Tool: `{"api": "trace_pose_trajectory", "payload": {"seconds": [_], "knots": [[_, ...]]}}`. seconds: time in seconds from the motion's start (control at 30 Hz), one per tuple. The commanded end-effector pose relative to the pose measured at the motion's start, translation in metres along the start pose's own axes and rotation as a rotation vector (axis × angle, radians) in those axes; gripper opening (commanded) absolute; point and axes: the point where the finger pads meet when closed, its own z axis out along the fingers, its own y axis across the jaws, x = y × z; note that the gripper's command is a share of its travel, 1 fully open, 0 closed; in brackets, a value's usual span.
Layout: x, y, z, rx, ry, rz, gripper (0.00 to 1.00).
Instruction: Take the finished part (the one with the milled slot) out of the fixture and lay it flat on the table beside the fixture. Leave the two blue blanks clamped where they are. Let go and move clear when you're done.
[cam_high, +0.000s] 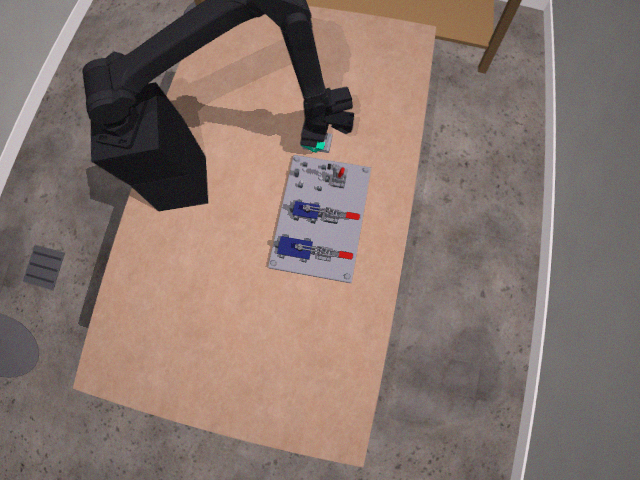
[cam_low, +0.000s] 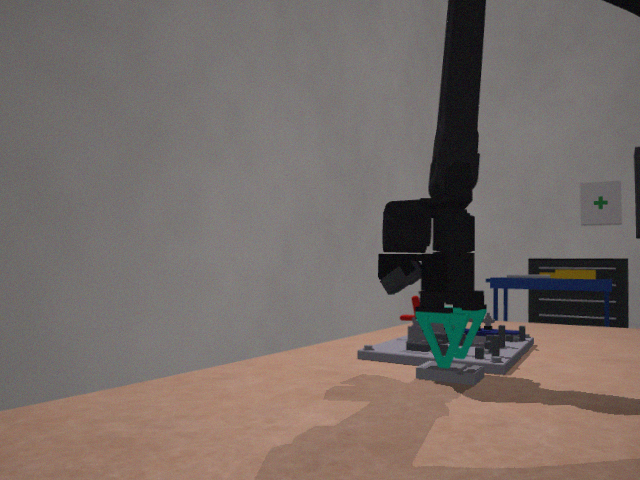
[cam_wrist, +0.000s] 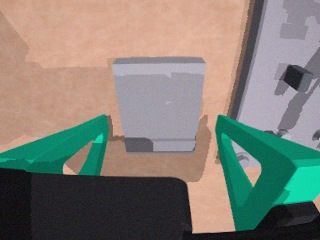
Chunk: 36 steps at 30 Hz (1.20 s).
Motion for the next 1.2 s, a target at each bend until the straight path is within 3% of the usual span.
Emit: {"api": "trace_pose_trajectory", "payload": {"seconds": [0.0, 0.67, 0.8, 0.83, 0.97, 1.17], "knots": [[-0.005, 0.009, -0.023, -0.004, -0.01, -0.004, 0.85], [-0.004, 0.008, -0.087, -0.004, -0.01, -0.006, 0.85], [-0.004, 0.007, -0.09, -0.004, -0.01, -0.004, 0.85], [0.013, -0.002, -0.073, 0.017, 0.028, -0.009, 0.85], [-0.001, 0.006, -0.091, 0.0, -0.003, -0.006, 0.85], [-0.004, 0.009, -0.093, -0.005, -0.01, -0.008, 0.85]]}}
